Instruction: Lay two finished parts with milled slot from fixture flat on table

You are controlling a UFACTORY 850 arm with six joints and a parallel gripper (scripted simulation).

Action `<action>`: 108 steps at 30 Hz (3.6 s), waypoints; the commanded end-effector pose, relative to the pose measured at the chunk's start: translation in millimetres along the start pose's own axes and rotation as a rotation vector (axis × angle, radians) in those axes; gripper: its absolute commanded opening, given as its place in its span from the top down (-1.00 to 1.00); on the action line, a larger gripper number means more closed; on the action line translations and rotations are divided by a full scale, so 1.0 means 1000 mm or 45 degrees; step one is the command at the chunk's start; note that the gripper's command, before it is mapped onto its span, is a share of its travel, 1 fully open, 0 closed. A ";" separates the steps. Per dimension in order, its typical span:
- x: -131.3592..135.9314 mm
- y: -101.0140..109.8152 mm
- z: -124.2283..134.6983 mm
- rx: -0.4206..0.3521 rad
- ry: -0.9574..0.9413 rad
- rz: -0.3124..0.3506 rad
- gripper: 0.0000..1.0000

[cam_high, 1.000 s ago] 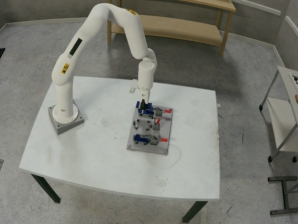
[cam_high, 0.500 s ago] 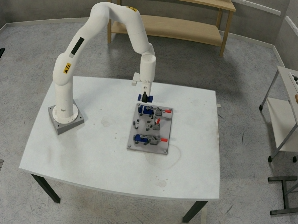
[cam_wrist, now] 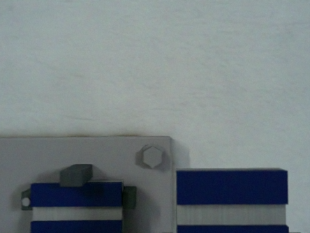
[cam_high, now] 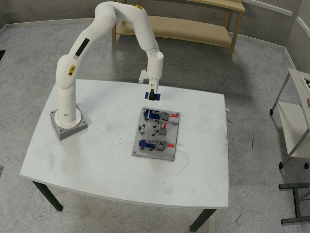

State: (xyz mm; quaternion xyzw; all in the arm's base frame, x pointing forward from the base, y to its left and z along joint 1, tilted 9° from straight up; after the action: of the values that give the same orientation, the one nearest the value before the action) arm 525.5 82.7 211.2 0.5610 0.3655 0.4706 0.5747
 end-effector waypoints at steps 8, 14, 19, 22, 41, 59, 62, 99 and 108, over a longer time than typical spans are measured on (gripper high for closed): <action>0.024 0.000 0.000 -0.002 -0.001 -0.004 1.00; 0.030 0.000 -0.001 -0.002 -0.001 -0.004 1.00; 0.031 0.000 -0.001 -0.002 -0.001 -0.004 1.00; 0.031 0.000 -0.001 -0.002 -0.001 -0.004 1.00; 0.031 0.000 -0.001 -0.002 -0.001 -0.004 1.00; 0.031 -0.005 -0.001 -0.002 -0.001 -0.004 1.00; 0.031 -0.009 -0.001 -0.002 -0.001 -0.004 1.00; 0.031 -0.078 -0.001 -0.002 -0.001 -0.004 1.00; 0.031 -0.082 -0.001 -0.002 -0.001 -0.004 1.00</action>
State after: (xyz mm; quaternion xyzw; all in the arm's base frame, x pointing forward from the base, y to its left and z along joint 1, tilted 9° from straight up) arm 543.9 118.6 134.0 0.5603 0.3663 0.4694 0.5759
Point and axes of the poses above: the point where the finger pads meet when closed, its own y axis back along the fingers, its own x axis across the jaws, z = x × y, the point moved 7 cm from there along y, back along the fingers, and after that the axes turned 3 degrees about -y, right-handed, at the moved point
